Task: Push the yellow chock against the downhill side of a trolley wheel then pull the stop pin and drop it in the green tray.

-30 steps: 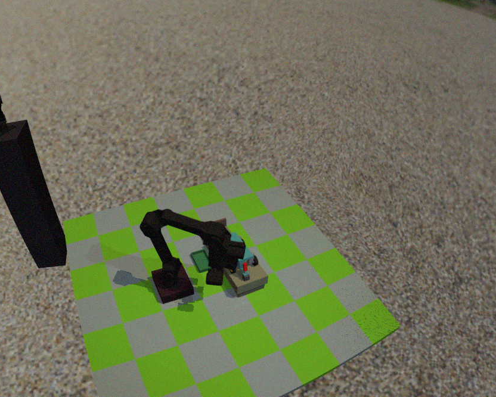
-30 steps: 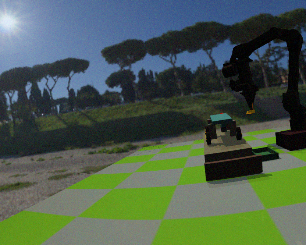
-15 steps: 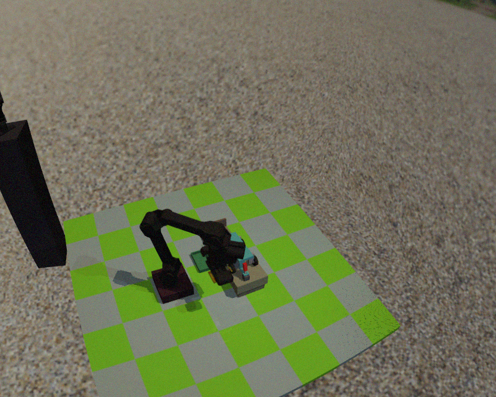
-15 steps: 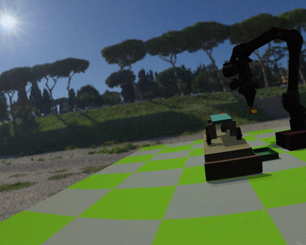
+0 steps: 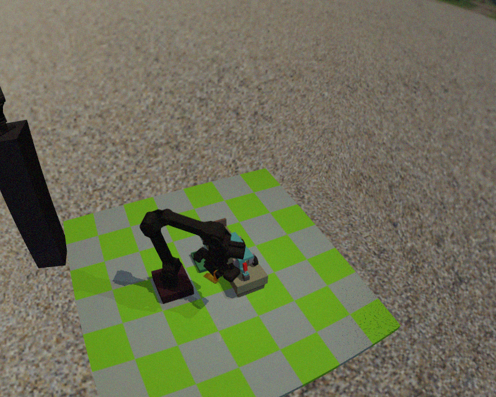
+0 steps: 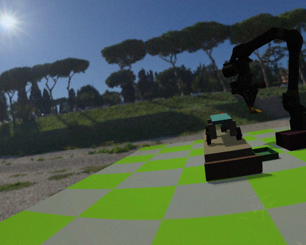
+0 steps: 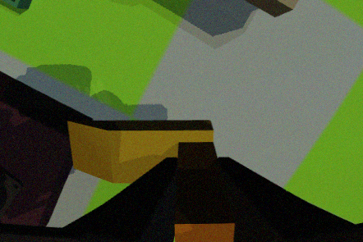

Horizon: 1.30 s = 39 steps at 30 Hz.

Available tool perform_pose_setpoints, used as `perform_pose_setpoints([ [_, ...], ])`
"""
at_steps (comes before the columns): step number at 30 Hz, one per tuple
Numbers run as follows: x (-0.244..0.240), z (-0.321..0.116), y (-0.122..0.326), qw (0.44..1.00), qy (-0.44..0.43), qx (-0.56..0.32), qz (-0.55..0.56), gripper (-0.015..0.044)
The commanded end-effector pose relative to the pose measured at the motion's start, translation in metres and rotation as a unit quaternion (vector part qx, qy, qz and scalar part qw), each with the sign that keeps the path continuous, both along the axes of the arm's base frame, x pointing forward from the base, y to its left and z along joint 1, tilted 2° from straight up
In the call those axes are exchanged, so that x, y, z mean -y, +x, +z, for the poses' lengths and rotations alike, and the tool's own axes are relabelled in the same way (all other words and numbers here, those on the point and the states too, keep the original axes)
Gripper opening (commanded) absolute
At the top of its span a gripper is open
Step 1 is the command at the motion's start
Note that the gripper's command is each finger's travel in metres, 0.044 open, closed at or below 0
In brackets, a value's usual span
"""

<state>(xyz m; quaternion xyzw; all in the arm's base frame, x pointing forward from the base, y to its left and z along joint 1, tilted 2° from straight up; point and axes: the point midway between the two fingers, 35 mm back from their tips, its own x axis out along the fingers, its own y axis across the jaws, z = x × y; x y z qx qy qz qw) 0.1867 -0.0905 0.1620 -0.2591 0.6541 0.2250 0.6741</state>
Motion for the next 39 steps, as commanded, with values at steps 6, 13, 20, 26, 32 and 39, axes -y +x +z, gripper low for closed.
perform_pose_setpoints([
  [6, 0.000, 0.000, 0.001, 0.990, -0.005, -0.004, 0.141, 0.0000],
  [13, 0.000, 0.000, 0.001, 0.966, -0.009, -0.008, 0.256, 0.0000],
  [20, 0.000, 0.000, 0.001, 0.930, -0.013, -0.012, 0.368, 0.0000],
  [26, 0.000, 0.000, 0.001, 0.887, -0.017, -0.015, 0.460, 0.0000],
  [32, 0.000, 0.000, 0.001, 0.868, -0.018, -0.016, 0.497, 0.0000],
  [39, -0.011, -0.001, 0.002, 0.864, -0.018, -0.016, 0.503, 0.0000],
])
